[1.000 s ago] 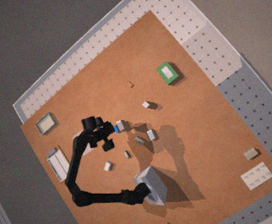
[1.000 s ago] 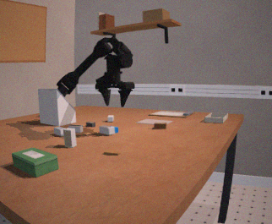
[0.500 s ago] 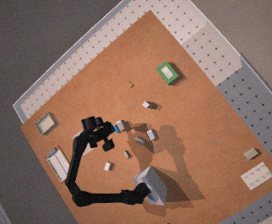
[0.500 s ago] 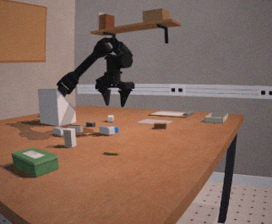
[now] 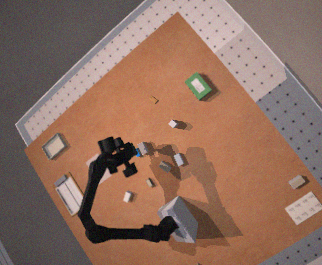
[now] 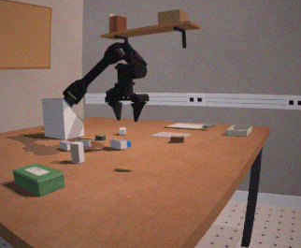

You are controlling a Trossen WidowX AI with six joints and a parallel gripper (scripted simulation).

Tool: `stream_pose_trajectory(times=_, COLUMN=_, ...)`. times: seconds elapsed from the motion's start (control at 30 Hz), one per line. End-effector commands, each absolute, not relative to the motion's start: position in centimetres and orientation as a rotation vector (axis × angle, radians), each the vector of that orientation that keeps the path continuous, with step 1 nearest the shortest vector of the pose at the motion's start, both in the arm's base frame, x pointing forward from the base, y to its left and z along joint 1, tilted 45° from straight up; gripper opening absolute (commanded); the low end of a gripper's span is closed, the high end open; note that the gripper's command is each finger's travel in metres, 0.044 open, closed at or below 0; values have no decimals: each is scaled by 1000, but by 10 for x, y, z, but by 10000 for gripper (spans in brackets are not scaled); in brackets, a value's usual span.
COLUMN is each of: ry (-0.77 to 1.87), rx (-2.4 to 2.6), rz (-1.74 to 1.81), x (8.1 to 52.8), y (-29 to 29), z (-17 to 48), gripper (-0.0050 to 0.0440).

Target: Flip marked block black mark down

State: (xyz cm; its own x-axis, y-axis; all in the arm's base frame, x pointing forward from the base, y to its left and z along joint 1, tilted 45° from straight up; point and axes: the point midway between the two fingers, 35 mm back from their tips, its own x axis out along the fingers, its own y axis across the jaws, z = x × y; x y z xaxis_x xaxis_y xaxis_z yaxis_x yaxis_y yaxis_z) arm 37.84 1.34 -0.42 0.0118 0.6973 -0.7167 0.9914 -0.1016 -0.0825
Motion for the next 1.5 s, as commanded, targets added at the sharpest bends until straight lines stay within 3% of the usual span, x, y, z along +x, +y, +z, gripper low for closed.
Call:
stream_pose_trajectory(times=0.0, ry=1755, rx=1842, rz=-889, x=372, y=38, z=-41, gripper=440)
stream_pose_trajectory(times=1.47, ry=1755, rx=1840, rz=-890, x=371, y=62, z=-67, gripper=440)
